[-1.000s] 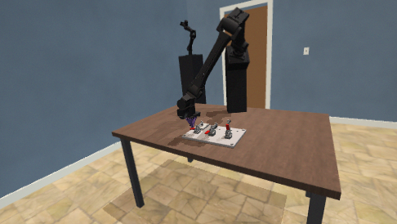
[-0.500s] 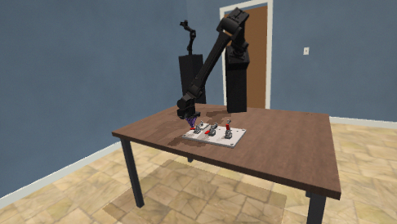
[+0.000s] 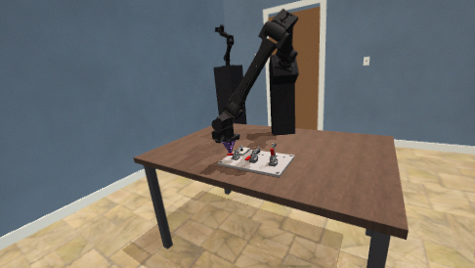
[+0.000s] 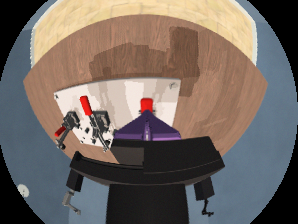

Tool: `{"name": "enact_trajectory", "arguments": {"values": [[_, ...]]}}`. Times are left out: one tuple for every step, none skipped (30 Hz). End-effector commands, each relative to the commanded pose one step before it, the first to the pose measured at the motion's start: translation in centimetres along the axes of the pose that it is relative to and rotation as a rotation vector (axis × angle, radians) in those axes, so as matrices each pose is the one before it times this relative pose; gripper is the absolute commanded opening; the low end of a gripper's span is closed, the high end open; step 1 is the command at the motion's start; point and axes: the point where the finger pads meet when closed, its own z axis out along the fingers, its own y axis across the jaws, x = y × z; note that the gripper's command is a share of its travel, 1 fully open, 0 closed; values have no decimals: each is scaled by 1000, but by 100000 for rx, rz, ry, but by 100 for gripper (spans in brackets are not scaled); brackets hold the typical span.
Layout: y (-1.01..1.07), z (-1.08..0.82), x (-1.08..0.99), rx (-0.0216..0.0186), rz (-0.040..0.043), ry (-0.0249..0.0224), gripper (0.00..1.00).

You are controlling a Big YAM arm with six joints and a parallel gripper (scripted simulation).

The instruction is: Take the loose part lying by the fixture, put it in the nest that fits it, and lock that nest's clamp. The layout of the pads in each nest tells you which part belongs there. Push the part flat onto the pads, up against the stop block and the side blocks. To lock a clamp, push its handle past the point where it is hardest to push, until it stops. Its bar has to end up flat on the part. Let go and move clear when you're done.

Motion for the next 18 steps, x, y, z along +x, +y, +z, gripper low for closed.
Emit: {"name": "enact_trajectory", "arguments": {"values": [[1172,85,-1538,-862,-2027,-2859,0],[0,0,0,0,0,0,0],[0,0,0,0,0,0,0],[0,0,0,0,0,0,0],[0,0,0,0,0,0,0],[0,0,0,0,0,0,0],[0,0,0,0,0,0,0],[0,0,0,0,0,0,0],[0,0,0,0,0,0,0],[0,0,0,0,0,0,0],[0,0,0,0,0,0,0],[0,0,0,0,0,0,0],[0,0,0,0,0,0,0],[0,18,18,-6,18,33,0],[-3,98,101,-35,100,184,0],[-6,202,208,-72,193,379,0],[-143,208,263,62,348,429,0],[-160,227,290,50,345,473,0]]}}
